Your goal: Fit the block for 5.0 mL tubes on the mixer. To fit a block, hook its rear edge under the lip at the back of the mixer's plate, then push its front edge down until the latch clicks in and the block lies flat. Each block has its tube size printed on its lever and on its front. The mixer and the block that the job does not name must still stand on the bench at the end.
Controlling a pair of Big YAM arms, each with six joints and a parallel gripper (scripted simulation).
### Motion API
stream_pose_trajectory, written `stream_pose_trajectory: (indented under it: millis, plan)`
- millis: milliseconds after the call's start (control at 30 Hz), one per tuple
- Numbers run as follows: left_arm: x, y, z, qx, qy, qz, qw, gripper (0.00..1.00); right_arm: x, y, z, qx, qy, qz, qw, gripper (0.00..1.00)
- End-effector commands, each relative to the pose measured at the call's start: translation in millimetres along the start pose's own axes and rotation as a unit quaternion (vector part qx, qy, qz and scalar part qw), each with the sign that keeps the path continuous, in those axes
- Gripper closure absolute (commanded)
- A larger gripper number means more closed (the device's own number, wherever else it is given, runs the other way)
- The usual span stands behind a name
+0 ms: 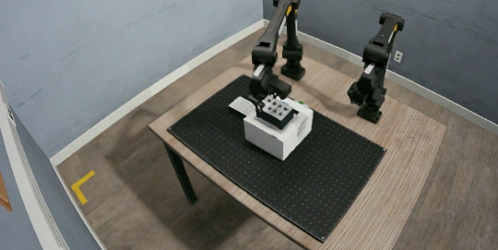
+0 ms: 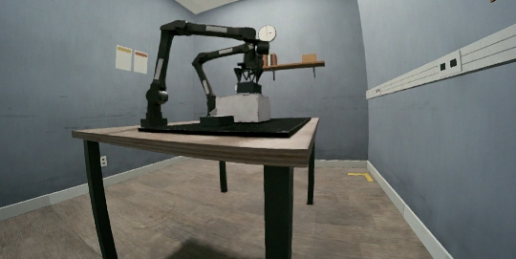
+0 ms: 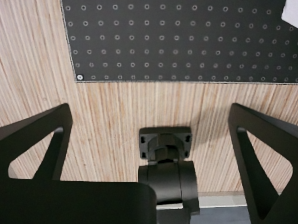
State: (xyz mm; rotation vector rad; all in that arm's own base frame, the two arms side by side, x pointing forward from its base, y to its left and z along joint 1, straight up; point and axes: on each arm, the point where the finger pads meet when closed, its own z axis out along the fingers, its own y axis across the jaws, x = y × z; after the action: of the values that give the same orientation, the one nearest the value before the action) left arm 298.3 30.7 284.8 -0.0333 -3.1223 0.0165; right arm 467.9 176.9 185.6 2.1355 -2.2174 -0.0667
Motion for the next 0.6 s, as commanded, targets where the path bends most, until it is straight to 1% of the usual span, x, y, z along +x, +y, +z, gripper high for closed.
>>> stream_pose_trajectory:
  millis: [0, 133, 267, 400, 567]
  plan:
    - [-15.2, 5.1, -34.0, -0.006, -0.045, -0.007, 0.999, 0.00, -2.0, -3.7, 9.8, -0.002, -0.001, 0.007, 1.000, 0.00]
    - [-13.4, 4.8, -29.9, -0.006, -0.040, -0.007, 0.999, 0.00, -3.6, -0.3, 5.8, -0.002, -0.001, 0.004, 1.000, 0.00]
    - [-10.5, 4.5, -23.7, -0.005, -0.033, -0.007, 0.999, 0.00, -5.9, 1.1, 1.8, 0.008, -0.005, 0.002, 1.000, 0.00]
    - [-7.5, 4.1, -17.6, -0.004, -0.026, -0.008, 1.000, 0.00, -7.4, 3.8, -22.1, 0.016, -0.008, 0.000, 1.000, 0.00]
    - [-3.7, 3.7, -10.0, -0.003, -0.016, -0.008, 1.000, 0.00, -9.7, 1.9, -38.9, 0.018, -0.009, -0.001, 1.000, 0.00]
